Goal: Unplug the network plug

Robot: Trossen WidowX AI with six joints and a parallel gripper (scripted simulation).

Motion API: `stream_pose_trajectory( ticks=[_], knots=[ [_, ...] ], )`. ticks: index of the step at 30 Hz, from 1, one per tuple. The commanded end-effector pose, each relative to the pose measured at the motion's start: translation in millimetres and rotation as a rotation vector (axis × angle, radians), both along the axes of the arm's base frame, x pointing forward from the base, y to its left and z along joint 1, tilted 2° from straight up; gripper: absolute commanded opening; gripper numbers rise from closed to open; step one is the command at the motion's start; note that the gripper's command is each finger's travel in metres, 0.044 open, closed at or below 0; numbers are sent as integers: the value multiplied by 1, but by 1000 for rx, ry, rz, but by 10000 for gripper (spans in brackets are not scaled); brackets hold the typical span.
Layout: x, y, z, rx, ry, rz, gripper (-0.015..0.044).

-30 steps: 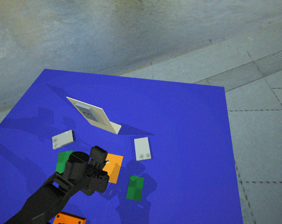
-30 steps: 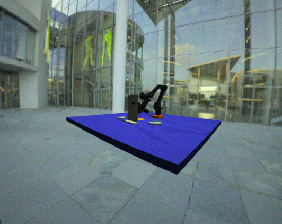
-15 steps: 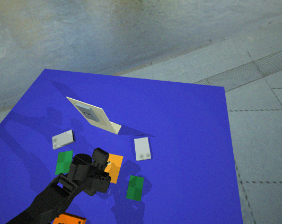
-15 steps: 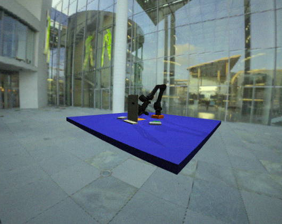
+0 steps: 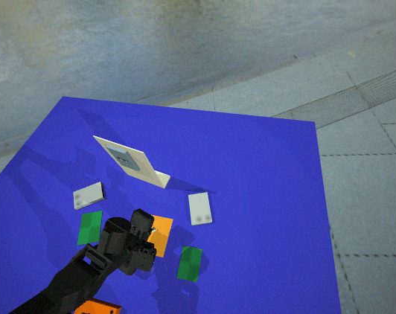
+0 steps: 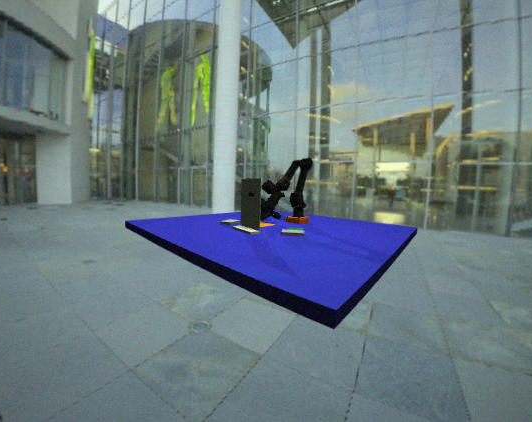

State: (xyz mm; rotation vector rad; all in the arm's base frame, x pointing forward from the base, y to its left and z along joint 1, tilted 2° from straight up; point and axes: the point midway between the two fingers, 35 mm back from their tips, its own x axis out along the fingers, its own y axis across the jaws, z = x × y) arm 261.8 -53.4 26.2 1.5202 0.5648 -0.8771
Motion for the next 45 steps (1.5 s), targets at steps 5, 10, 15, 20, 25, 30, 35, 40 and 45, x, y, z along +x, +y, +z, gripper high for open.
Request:
stream_pose_trajectory(
  ticks=[5, 10, 15, 20, 25, 30, 35, 40, 45],
  knots=[
    [1, 0, -4, 0, 4, 1, 0],
    [1, 0, -3, 0, 0, 0, 0],
    [1, 0, -3, 0, 0, 0, 0],
    [1, 0, -3, 0, 0, 0, 131],
    [1, 0, -3, 0, 0, 0, 156],
    [0, 0, -1, 0, 1, 0, 156],
    [-2, 1, 2, 0, 1, 0, 156],
    [-4, 1, 5, 0, 2, 0, 156],
    [-7, 2, 8, 0, 2, 0, 156]
  ],
)
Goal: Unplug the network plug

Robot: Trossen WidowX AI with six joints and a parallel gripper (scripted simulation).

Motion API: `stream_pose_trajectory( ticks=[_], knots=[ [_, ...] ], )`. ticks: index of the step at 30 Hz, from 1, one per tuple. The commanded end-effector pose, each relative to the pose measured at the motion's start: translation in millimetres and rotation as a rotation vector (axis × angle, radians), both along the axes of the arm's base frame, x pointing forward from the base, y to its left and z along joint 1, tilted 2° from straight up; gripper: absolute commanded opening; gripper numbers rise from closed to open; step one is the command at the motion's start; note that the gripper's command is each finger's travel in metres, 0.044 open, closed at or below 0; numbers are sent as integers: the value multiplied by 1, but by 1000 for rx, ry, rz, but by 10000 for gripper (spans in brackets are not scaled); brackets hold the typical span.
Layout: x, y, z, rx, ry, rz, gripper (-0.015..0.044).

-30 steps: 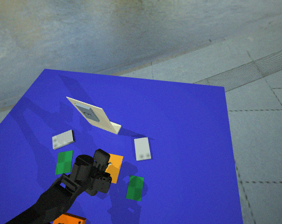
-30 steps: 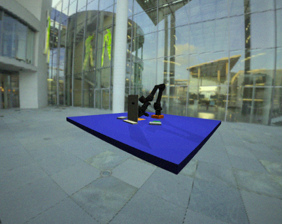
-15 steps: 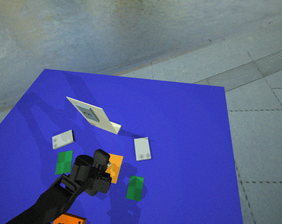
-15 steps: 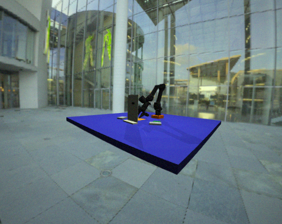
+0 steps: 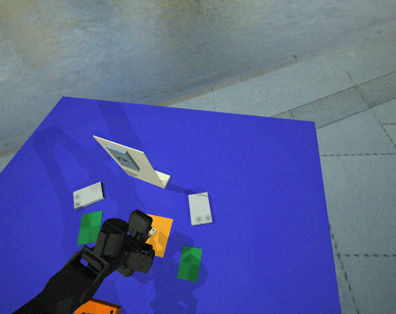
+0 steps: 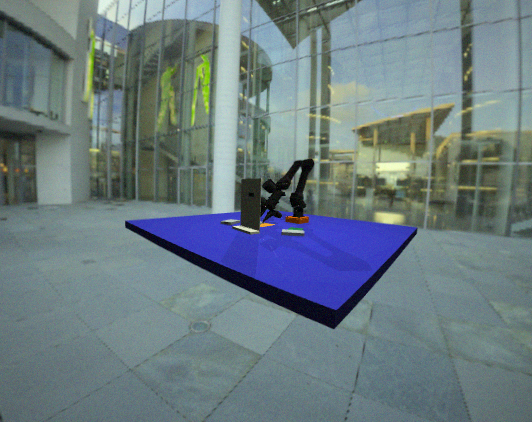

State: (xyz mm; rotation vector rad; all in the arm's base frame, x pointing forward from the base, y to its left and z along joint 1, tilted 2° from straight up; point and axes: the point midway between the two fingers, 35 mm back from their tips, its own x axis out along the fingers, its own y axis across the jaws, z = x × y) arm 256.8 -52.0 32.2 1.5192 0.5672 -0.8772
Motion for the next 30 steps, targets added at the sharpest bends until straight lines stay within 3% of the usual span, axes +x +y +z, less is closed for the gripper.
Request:
stream_pose_trajectory(
  ticks=[1, 30],
  knots=[
    [-2, 0, 3, 0, 1, -1, 156],
    [-8, 2, 30, 0, 2, -1, 156]
  ],
)
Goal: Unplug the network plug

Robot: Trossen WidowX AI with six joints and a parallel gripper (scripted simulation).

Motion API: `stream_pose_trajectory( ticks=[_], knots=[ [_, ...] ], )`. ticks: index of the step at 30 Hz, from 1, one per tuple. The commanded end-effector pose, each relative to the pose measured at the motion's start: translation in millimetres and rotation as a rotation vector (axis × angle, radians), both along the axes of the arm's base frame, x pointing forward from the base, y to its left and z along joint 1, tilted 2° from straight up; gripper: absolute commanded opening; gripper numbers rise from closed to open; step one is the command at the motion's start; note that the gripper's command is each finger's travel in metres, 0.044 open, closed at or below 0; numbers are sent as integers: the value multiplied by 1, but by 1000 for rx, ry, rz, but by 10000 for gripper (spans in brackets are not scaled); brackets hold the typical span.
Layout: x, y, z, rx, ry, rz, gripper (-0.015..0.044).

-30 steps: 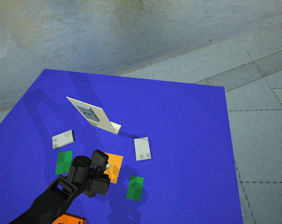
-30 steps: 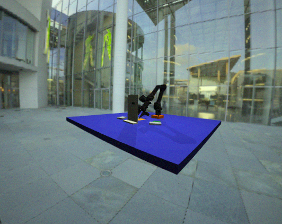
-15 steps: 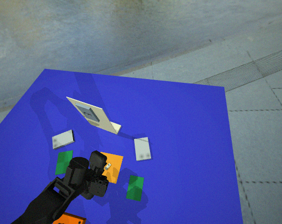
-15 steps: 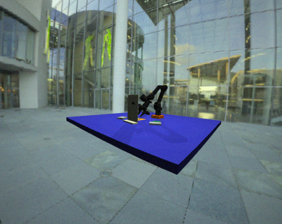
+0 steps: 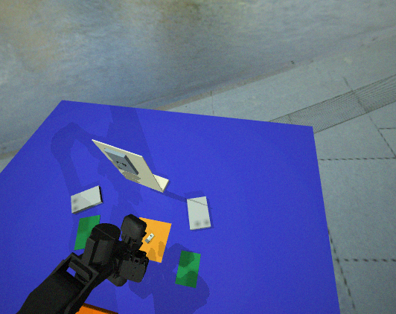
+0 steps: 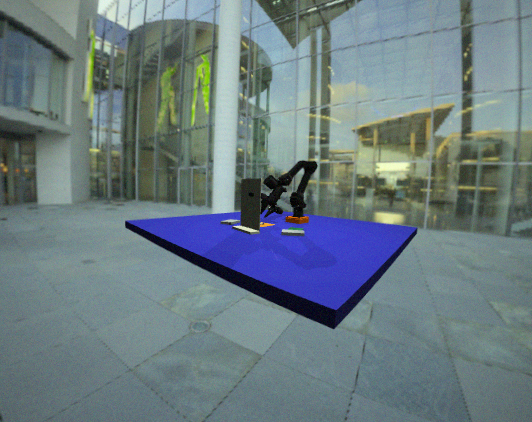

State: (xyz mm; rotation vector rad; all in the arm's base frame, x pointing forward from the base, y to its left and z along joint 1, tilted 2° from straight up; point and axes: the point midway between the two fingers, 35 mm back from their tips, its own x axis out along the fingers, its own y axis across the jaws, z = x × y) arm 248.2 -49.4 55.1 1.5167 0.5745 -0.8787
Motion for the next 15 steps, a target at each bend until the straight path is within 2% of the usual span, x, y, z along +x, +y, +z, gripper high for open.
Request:
stream_pose_trajectory(
  ticks=[1, 15],
  knots=[
    [1, -1, 8, -2, -4, -5, 156],
    [1, 0, 30, -2, -4, -5, 156]
  ],
)
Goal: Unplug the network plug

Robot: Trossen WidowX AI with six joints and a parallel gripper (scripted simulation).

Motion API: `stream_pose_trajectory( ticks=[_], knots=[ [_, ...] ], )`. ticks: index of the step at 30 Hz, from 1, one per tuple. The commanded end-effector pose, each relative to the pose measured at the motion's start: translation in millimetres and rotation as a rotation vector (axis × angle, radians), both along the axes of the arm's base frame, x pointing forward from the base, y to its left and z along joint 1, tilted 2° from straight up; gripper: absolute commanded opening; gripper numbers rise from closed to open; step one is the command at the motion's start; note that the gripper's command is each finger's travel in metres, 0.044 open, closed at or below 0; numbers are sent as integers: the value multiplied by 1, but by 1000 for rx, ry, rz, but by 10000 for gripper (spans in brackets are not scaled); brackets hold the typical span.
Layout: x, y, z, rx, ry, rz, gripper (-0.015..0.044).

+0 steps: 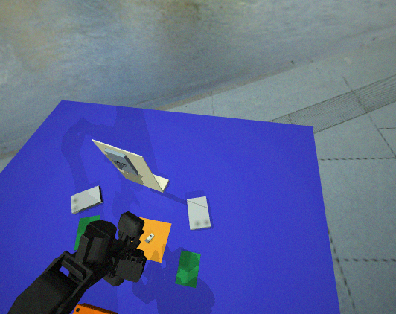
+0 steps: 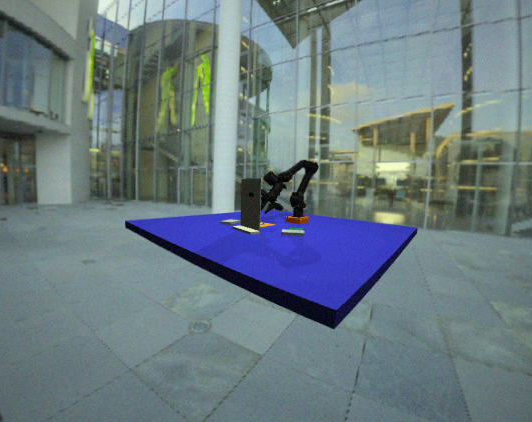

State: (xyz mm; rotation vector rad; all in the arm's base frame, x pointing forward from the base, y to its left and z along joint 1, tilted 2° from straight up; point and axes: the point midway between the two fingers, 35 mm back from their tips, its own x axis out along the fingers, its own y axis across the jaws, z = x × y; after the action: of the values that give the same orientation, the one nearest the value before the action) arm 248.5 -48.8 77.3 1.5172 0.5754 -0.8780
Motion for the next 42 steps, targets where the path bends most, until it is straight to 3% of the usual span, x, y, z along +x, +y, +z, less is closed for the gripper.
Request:
stream_pose_trajectory(
  ticks=[1, 31, 42],
  knots=[
    [0, -1, 9, -2, -4, -5, 156],
    [-8, 2, 46, 0, 1, 0, 156],
    [-6, 2, 79, -1, 0, -2, 156]
  ],
)
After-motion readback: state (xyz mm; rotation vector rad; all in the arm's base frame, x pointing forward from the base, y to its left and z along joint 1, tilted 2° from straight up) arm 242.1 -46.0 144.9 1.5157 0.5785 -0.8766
